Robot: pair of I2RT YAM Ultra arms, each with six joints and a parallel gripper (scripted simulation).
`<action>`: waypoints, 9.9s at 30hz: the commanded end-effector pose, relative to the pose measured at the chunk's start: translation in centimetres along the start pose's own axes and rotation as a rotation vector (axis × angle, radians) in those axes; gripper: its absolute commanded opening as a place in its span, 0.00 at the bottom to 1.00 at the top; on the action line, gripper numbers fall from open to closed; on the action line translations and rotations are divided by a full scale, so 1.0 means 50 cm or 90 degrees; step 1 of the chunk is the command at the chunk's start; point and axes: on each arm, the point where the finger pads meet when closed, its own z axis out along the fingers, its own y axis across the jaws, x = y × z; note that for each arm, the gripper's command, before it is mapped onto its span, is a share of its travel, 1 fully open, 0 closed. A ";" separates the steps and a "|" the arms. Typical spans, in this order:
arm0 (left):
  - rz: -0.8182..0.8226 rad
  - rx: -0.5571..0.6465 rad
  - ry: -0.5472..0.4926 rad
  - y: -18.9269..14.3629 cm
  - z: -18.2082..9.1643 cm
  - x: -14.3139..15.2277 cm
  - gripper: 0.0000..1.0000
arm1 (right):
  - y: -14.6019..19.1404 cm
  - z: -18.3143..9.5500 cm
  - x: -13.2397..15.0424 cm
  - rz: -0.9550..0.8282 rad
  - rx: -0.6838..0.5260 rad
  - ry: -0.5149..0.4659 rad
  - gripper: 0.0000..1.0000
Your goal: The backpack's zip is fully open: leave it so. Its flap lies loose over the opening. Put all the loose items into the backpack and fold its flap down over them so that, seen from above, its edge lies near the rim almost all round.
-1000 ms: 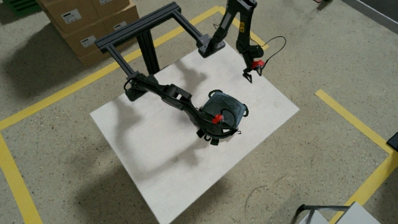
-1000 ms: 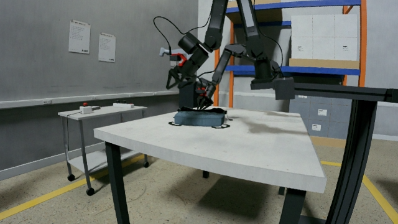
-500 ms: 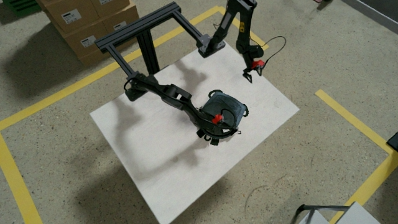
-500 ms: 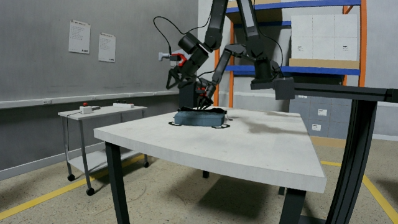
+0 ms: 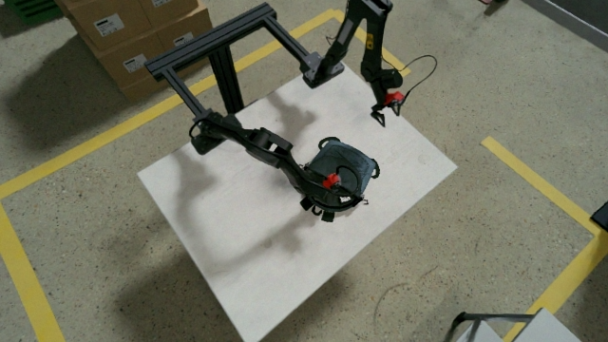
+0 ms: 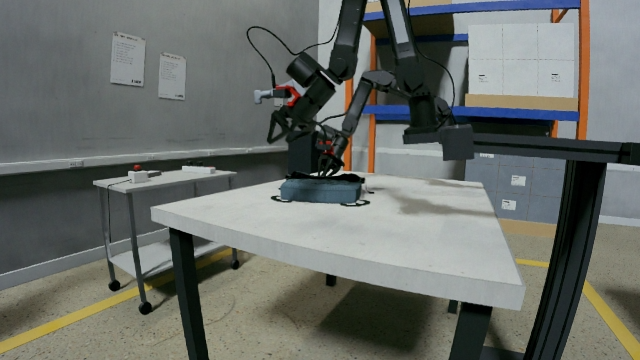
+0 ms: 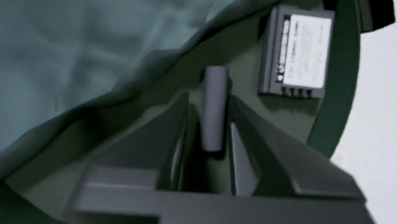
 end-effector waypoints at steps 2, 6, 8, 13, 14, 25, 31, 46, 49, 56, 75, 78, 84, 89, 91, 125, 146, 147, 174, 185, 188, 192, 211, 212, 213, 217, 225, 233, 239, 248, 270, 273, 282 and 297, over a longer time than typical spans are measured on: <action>0.003 0.000 -0.009 -0.001 -0.001 -0.010 0.90 | 0.012 -0.025 -0.037 -0.004 -0.009 -0.010 0.28; 0.003 0.000 -0.009 -0.001 -0.001 -0.010 0.90 | 0.012 -0.031 -0.040 -0.005 -0.008 -0.010 0.28; 0.003 0.000 -0.009 -0.001 -0.001 -0.010 0.90 | 0.012 -0.036 -0.044 -0.004 -0.008 -0.009 0.28; 0.003 0.000 -0.009 -0.001 -0.001 -0.010 0.90 | -0.020 -0.042 -0.078 -0.016 0.012 -0.025 0.28; 0.003 0.000 -0.009 -0.001 -0.001 -0.010 0.90 | -0.021 -0.042 -0.078 -0.016 0.012 -0.025 0.28; 0.003 0.000 -0.009 -0.001 -0.001 -0.010 0.90 | -0.009 -0.018 -0.061 -0.008 -0.002 -0.015 0.28; 0.003 0.000 -0.009 -0.001 -0.001 -0.010 0.90 | -0.014 -0.021 -0.068 -0.010 0.000 -0.017 0.28; 0.003 0.000 -0.009 -0.001 -0.001 -0.010 0.90 | -0.013 -0.017 -0.065 -0.010 -0.001 -0.016 0.28; 0.003 0.000 -0.009 -0.001 -0.001 -0.010 0.90 | -0.013 -0.017 -0.065 -0.010 -0.001 -0.016 0.28; 0.003 0.000 -0.009 -0.001 -0.001 -0.010 0.90 | -0.013 -0.017 -0.065 -0.010 -0.001 -0.016 0.28; 0.003 0.000 -0.009 -0.001 -0.001 -0.010 0.90 | 0.003 -0.048 -0.056 -0.006 -0.008 -0.011 0.28; 0.003 0.000 -0.009 -0.001 -0.001 -0.010 0.90 | -0.007 -0.054 -0.075 -0.011 0.000 -0.019 0.28; 0.003 0.000 -0.009 -0.001 -0.001 -0.010 0.90 | -0.016 -0.055 -0.083 -0.016 0.009 -0.026 0.28; 0.003 0.000 -0.009 -0.001 -0.001 -0.010 0.90 | -0.016 -0.055 -0.083 -0.016 0.009 -0.026 0.28; 0.003 0.000 -0.009 -0.001 -0.001 -0.010 0.90 | -0.016 -0.055 -0.083 -0.016 0.009 -0.026 0.28; 0.003 0.000 -0.009 -0.001 -0.001 -0.010 0.90 | -0.027 -0.057 -0.096 -0.019 0.015 -0.032 0.70; 0.003 0.000 -0.009 -0.001 -0.001 -0.010 0.90 | -0.010 -0.122 -0.051 -0.003 -0.002 -0.009 0.70; 0.003 0.000 -0.009 -0.001 -0.001 -0.010 0.90 | -0.010 -0.128 -0.051 -0.003 -0.002 -0.009 0.70; 0.003 0.000 -0.009 -0.001 -0.001 -0.010 0.90 | 0.012 -0.229 -0.049 -0.014 0.006 -0.018 0.90; 0.003 0.000 -0.009 -0.001 -0.001 -0.010 0.90 | 0.127 -0.278 0.030 -0.005 0.009 -0.011 0.90; 0.003 0.000 -0.009 -0.001 -0.001 -0.010 0.90 | 0.158 -0.292 0.052 -0.003 0.009 -0.010 0.90; 0.003 0.000 -0.009 -0.001 -0.001 -0.010 0.90 | 0.182 -0.300 0.063 -0.002 0.008 -0.009 0.90; 0.003 0.000 -0.009 -0.001 -0.001 -0.010 0.90 | 0.330 -0.375 0.170 0.028 0.026 -0.002 0.90; 0.003 0.000 -0.009 -0.001 -0.001 -0.010 0.90 | 0.319 -0.384 0.176 0.047 0.043 -0.004 0.90; 0.003 0.000 -0.009 -0.001 -0.001 -0.010 0.90 | 0.307 -0.394 0.182 0.066 0.060 -0.005 0.90; 0.003 0.000 -0.009 -0.001 -0.001 -0.010 0.90 | 0.259 -0.434 0.208 0.141 0.133 -0.006 0.90; 0.003 0.000 -0.009 -0.001 -0.001 -0.010 0.90 | 0.188 -0.493 0.244 0.253 0.239 -0.014 0.90; 0.003 0.000 -0.009 -0.001 -0.001 -0.010 0.90 | 0.059 -0.586 0.275 0.389 0.397 -0.044 0.90; 0.003 0.000 -0.009 -0.001 -0.001 -0.010 0.90 | -0.005 -0.642 0.314 0.506 0.493 -0.053 0.90; 0.003 0.000 -0.009 -0.001 -0.001 -0.010 0.90 | -0.056 -0.681 0.361 0.621 0.566 -0.045 0.90; -0.257 0.153 0.118 -0.188 -0.033 0.109 0.00 | -0.048 -0.681 0.351 0.608 0.561 -0.052 0.90; -0.308 0.181 0.140 -0.222 -0.040 0.127 0.00 | -0.048 -0.680 0.351 0.608 0.561 -0.052 0.90; -0.428 0.245 0.193 -0.301 -0.057 0.171 0.00 | -0.047 -0.680 0.350 0.608 0.561 -0.052 0.90; -0.594 0.323 0.258 -0.410 -0.070 0.224 0.00 | -0.038 -0.679 0.340 0.604 0.564 -0.059 0.90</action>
